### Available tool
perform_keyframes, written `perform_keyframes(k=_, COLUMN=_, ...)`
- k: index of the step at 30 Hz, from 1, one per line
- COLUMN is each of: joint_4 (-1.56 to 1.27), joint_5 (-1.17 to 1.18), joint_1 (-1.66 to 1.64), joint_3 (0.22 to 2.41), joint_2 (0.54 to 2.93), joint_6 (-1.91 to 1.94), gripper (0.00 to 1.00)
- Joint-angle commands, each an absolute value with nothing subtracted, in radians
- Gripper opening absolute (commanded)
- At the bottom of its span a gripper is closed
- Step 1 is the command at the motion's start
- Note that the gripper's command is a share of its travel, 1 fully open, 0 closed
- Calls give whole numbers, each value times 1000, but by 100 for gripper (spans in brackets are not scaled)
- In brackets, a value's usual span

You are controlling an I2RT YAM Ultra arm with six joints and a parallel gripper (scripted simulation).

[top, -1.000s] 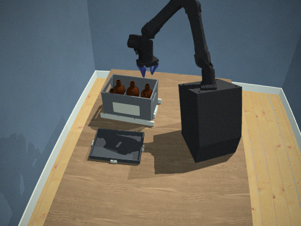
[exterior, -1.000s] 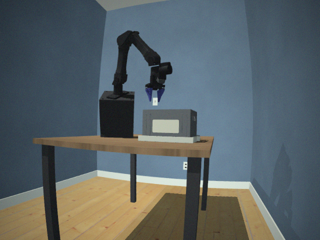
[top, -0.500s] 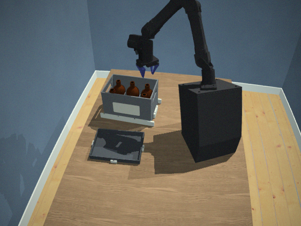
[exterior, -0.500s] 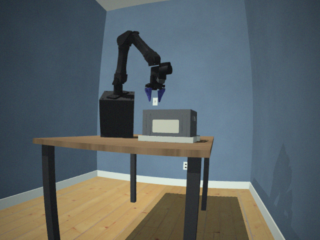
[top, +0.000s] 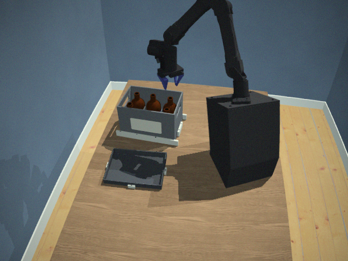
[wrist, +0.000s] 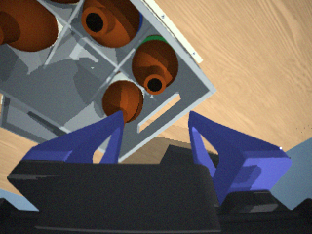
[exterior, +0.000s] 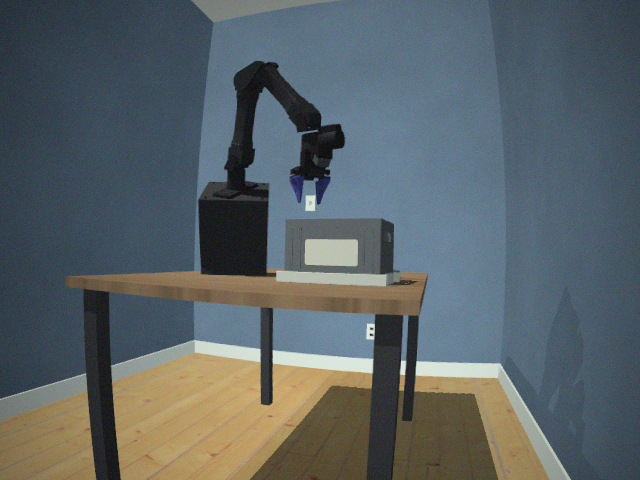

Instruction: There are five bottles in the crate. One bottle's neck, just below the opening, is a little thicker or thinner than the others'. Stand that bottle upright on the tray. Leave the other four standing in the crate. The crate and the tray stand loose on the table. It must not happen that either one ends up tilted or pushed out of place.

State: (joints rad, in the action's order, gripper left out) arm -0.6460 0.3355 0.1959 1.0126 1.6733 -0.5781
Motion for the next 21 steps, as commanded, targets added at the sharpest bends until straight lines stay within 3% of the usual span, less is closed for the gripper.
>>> perform_keyframes(k=1, joint_4=-628, joint_5=345, joint_1=182, joint_3=1041, joint_2=1676, joint_6=-575, gripper=61)
perform_keyframes(k=21, joint_4=-603, joint_5=339, joint_1=190, joint_3=1016, joint_2=1698, joint_6=-564, gripper=61)
